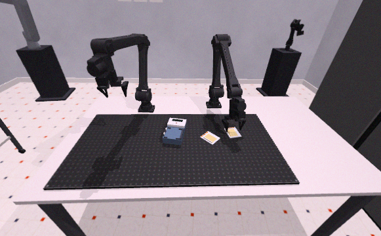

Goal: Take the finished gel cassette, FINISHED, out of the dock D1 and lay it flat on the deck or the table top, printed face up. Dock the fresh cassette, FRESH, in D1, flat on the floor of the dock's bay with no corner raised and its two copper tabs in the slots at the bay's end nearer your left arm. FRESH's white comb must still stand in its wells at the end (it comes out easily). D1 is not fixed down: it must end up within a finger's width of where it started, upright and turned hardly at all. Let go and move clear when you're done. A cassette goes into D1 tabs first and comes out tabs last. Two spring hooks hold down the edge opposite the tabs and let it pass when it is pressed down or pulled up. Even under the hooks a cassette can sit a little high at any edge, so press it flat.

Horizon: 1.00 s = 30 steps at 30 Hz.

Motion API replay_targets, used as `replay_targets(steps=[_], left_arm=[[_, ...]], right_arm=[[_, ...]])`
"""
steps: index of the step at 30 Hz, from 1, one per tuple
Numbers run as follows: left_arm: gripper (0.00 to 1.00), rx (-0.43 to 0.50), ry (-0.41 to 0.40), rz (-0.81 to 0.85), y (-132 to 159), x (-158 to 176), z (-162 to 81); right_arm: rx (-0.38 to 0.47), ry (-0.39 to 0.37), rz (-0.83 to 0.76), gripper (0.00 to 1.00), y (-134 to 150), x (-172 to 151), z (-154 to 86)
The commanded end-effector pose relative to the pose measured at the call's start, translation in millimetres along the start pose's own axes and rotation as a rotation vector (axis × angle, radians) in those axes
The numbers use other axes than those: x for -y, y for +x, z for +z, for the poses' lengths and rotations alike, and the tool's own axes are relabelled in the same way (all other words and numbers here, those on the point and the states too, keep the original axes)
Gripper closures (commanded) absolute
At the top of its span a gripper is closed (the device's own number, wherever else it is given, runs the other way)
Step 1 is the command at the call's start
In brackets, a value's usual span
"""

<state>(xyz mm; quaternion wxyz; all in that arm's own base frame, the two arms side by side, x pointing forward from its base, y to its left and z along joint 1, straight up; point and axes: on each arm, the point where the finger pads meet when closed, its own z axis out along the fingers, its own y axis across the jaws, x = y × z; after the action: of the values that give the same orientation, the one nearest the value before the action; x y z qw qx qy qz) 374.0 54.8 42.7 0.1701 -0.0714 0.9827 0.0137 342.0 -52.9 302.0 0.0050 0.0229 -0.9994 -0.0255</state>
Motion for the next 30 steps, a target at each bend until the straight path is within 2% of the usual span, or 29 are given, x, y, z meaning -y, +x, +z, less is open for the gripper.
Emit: replay_targets(steps=[1,30], left_arm=[[0.02,0.028,0.0,0.0,-7.3,1.1,-3.0],[0.02,0.034,0.0,0.0,-9.9,1.1,-3.5]], right_arm=[[0.041,0.007,-0.015,0.0,-13.6,1.2,-23.5],[0.041,0.007,-0.015,0.0,-13.6,1.2,-23.5]])
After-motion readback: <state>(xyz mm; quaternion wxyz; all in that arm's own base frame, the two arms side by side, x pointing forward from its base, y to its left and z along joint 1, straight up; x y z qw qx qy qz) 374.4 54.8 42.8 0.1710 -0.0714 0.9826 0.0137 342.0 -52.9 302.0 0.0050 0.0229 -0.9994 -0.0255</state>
